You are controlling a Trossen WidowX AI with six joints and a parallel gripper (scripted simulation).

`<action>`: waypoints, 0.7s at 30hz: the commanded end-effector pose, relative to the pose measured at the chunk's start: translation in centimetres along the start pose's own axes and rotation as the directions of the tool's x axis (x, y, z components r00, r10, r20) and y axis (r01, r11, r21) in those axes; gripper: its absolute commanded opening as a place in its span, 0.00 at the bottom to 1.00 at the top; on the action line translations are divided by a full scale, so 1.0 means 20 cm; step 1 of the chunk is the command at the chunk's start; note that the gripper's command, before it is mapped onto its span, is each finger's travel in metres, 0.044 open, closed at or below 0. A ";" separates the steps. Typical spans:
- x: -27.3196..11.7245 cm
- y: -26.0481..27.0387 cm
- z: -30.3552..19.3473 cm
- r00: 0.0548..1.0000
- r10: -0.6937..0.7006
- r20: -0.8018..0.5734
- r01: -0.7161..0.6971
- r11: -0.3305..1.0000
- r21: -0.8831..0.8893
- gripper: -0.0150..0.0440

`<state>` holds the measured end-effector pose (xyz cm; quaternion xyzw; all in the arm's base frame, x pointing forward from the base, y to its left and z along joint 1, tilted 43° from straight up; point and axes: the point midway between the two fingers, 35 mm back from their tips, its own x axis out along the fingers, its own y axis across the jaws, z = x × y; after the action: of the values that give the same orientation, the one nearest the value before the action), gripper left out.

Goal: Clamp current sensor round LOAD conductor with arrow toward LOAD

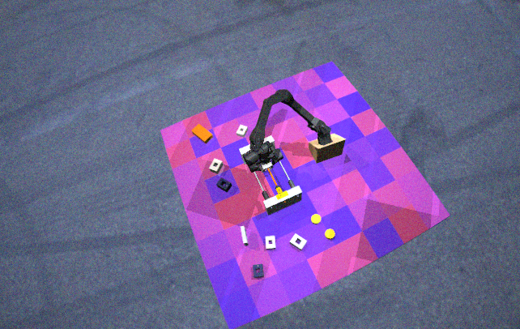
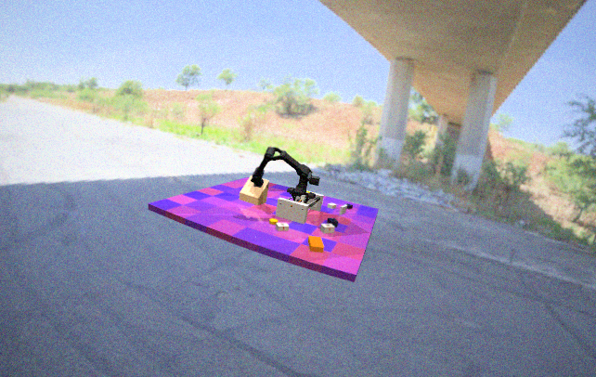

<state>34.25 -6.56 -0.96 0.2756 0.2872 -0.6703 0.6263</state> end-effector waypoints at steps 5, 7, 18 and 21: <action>-0.01 0.00 0.00 1.000 0.006 -0.001 -0.006 1.000 -0.002 0.25; -0.01 0.00 0.00 1.000 0.006 -0.001 -0.006 1.000 -0.002 0.25; -0.01 0.00 0.00 1.000 0.006 -0.001 -0.006 1.000 -0.002 0.57; -0.01 0.00 0.00 1.000 0.006 -0.001 -0.006 1.000 -0.002 0.70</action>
<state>34.19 -6.43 -1.01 0.2764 0.2895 -0.6694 0.6259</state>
